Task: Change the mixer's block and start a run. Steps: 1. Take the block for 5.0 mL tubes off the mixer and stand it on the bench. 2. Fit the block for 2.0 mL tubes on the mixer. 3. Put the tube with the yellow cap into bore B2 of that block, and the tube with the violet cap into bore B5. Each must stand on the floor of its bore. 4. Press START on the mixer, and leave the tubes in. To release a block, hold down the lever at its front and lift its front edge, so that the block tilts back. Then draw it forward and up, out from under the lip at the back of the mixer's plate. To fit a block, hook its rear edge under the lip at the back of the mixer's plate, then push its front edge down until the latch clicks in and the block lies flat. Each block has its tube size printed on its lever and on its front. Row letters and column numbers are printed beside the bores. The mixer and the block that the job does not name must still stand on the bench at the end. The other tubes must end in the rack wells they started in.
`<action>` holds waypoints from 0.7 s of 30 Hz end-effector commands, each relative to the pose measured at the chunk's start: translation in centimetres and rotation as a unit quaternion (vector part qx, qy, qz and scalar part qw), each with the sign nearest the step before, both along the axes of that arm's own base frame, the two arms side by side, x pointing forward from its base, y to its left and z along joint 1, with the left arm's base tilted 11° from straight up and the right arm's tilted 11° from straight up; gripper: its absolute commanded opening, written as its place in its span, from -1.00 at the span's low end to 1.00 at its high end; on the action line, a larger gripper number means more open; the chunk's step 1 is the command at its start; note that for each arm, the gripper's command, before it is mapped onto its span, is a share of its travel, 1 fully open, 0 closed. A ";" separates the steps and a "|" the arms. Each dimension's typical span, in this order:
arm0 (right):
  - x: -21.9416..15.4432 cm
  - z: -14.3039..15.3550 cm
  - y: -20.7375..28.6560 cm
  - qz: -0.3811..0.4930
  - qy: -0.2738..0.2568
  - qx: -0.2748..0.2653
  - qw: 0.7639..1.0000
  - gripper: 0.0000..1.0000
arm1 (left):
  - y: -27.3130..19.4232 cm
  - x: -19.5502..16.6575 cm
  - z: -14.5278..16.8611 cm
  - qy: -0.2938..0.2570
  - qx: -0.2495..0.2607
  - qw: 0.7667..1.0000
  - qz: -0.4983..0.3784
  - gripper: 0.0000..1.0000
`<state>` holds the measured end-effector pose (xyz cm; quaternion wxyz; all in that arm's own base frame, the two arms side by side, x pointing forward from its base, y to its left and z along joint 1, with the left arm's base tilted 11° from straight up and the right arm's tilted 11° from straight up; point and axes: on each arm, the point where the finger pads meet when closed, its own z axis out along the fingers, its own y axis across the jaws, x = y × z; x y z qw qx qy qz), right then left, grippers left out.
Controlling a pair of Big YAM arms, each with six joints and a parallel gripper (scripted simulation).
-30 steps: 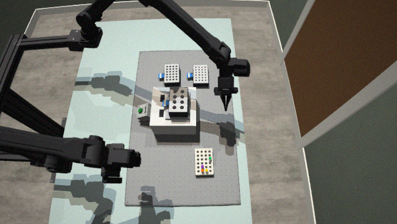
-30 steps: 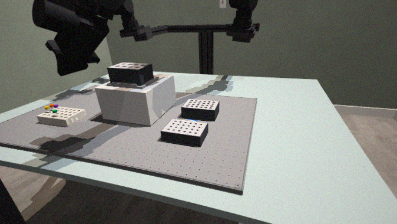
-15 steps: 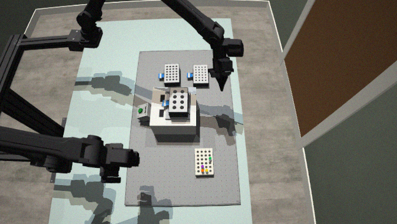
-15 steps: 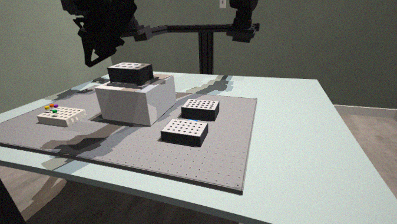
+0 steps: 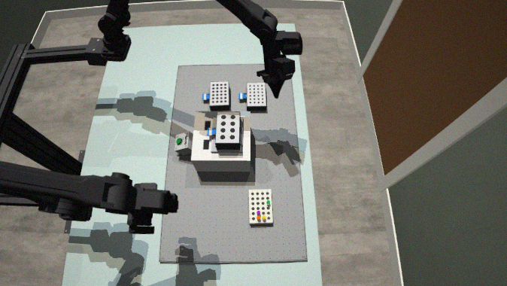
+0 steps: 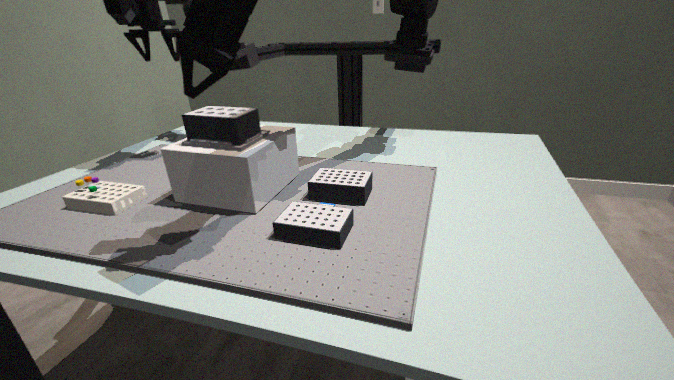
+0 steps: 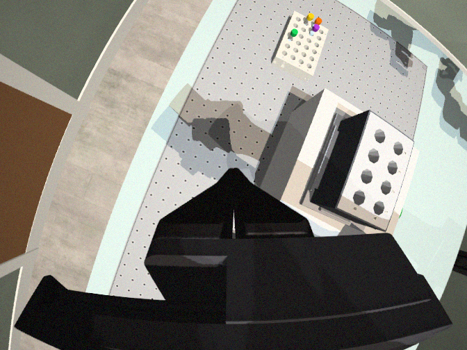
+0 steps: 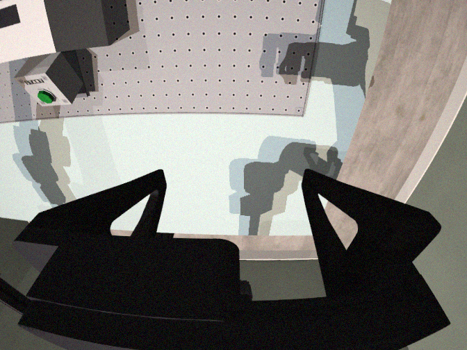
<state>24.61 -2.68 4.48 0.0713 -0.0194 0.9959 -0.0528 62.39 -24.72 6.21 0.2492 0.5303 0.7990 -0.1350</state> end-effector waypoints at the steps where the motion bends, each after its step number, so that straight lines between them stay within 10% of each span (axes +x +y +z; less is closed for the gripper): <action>1: 2.0 1.3 -0.4 -0.011 -0.021 0.000 1.000 1.00 | 1.7 -0.3 2.8 0.010 -0.005 0.999 0.052 -1.00; 21: 2.5 1.4 -0.3 -0.009 -0.020 0.001 1.000 1.00 | 7.6 -4.3 4.4 0.054 0.028 0.980 0.190 -1.00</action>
